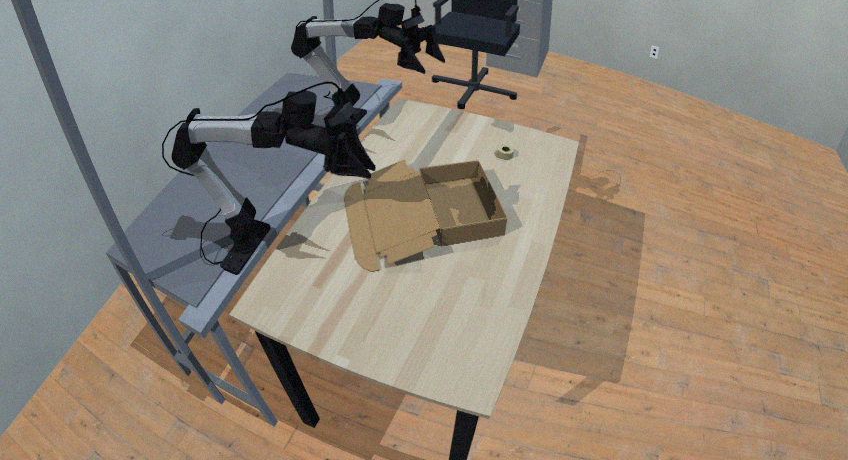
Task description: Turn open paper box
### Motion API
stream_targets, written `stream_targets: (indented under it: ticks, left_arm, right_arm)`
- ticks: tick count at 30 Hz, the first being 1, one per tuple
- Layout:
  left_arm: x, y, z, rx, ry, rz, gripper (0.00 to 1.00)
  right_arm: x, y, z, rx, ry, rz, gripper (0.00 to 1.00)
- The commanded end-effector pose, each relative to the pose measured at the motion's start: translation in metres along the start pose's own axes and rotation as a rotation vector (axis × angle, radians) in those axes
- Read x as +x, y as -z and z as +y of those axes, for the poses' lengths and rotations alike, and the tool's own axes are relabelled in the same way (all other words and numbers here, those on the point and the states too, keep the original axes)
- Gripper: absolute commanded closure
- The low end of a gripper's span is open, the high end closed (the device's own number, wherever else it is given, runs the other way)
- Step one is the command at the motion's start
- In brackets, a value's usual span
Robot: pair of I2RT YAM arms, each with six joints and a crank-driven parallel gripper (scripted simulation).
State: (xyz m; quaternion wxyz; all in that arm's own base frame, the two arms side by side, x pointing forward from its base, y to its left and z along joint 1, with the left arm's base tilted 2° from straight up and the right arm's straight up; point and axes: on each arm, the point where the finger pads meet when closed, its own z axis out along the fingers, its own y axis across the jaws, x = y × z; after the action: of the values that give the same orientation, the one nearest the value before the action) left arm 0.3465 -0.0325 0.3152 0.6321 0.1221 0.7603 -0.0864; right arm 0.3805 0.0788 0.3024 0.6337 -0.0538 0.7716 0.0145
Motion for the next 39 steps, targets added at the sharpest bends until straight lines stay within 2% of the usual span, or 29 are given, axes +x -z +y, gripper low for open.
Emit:
stream_targets:
  ticks: [1,8,13,15,22,25,29,39]
  left_arm:
    - [0.008,0.009,-0.017,0.126,-0.035,0.06,0.0]
    - [0.031,0.024,-0.041,0.31,-0.076,0.161,0.0]
    - [0.043,0.034,-0.058,0.431,-0.106,0.22,0.0]
    - [0.043,0.034,-0.058,0.431,-0.106,0.22,0.0]
    - [0.048,0.036,-0.068,0.503,-0.123,0.253,0.0]
    - [0.048,0.036,-0.069,0.505,-0.123,0.253,0.0]
    - [0.047,0.035,-0.068,0.505,-0.123,0.253,0.0]
    - [0.047,0.034,-0.067,0.498,-0.125,0.252,0.0]
  right_arm:
    - [0.018,-0.006,0.024,0.017,-0.005,0.089,0.7]
    - [0.086,-0.023,0.152,-0.183,0.07,0.353,0.7]
    - [0.128,-0.031,0.226,-0.292,0.131,0.512,0.7]
    - [0.128,-0.031,0.226,-0.292,0.131,0.512,0.7]
    - [0.168,-0.043,0.298,-0.375,0.189,0.657,0.7]
    - [0.188,-0.048,0.319,-0.392,0.212,0.713,0.7]
    - [0.199,-0.054,0.341,-0.415,0.224,0.746,0.7]
    - [0.211,-0.065,0.364,-0.439,0.231,0.758,0.7]
